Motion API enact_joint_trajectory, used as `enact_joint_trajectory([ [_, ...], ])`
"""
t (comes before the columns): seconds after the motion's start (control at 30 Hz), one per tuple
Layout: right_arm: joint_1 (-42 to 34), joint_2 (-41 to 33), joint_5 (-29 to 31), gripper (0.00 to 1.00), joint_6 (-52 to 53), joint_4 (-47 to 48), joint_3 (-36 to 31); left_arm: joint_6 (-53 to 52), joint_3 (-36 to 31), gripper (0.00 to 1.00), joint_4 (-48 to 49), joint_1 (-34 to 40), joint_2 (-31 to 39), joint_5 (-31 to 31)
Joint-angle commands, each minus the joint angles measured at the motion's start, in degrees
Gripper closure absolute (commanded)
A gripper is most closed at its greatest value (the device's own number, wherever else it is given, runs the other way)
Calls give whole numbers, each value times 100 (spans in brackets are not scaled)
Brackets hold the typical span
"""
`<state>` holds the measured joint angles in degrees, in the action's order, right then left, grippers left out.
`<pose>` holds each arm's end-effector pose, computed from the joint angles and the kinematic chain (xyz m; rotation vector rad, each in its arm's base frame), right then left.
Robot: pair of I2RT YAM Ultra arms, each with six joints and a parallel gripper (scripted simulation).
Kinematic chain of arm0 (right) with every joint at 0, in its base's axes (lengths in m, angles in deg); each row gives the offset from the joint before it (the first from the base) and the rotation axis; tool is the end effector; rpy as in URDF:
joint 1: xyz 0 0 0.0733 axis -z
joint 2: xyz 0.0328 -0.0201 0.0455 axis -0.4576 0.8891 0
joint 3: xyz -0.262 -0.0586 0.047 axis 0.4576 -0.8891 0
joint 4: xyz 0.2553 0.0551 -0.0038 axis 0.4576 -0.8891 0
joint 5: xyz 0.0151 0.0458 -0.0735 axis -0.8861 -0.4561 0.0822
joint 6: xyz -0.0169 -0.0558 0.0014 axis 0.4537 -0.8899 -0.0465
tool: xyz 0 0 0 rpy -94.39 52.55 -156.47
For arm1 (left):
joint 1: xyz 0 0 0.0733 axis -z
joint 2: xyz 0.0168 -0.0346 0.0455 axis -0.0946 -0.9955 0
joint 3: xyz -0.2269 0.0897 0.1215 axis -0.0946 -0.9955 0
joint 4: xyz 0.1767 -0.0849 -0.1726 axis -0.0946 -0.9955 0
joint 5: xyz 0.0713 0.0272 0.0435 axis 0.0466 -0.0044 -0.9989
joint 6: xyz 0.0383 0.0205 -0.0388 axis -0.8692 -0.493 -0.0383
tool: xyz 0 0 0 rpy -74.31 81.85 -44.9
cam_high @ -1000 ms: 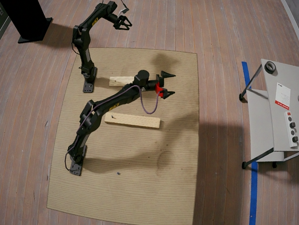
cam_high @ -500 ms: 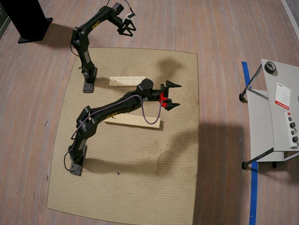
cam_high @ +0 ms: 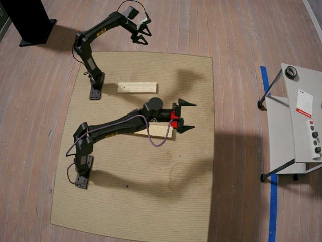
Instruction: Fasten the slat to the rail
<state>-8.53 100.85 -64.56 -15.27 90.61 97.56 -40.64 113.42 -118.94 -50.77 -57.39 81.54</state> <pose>0.3942 0.2650 0.3325 0.3961 1.6904 0.6760 0.2255 0.1863 0.3516 0.0398 2.2331 -0.3557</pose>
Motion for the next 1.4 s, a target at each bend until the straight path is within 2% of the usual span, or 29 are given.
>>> enact_joint_trajectory([
  [0.0, 236, -501, -235, 0, -477, -182, -211, 356, -176, 0, 662, 297, 300, -384],
  [0.07, 236, -501, -235, 0, -477, -182, -211, 356, -176, 0, 662, 297, 300, -384],
  [0.57, 1347, -2054, -899, 0, -1721, -473, -1268, 1408, -924, 0, 2409, 1691, 1082, -1751],
  [0.63, 1347, -2054, -899, 0, -1721, -473, -1268, 1408, -924, 0, 2409, 1691, 1082, -1751],
  [1.37, 3072, -4476, -1926, 0, -3669, -933, -2913, 3054, -2096, 0, 5104, 3860, 2301, -3878],
])
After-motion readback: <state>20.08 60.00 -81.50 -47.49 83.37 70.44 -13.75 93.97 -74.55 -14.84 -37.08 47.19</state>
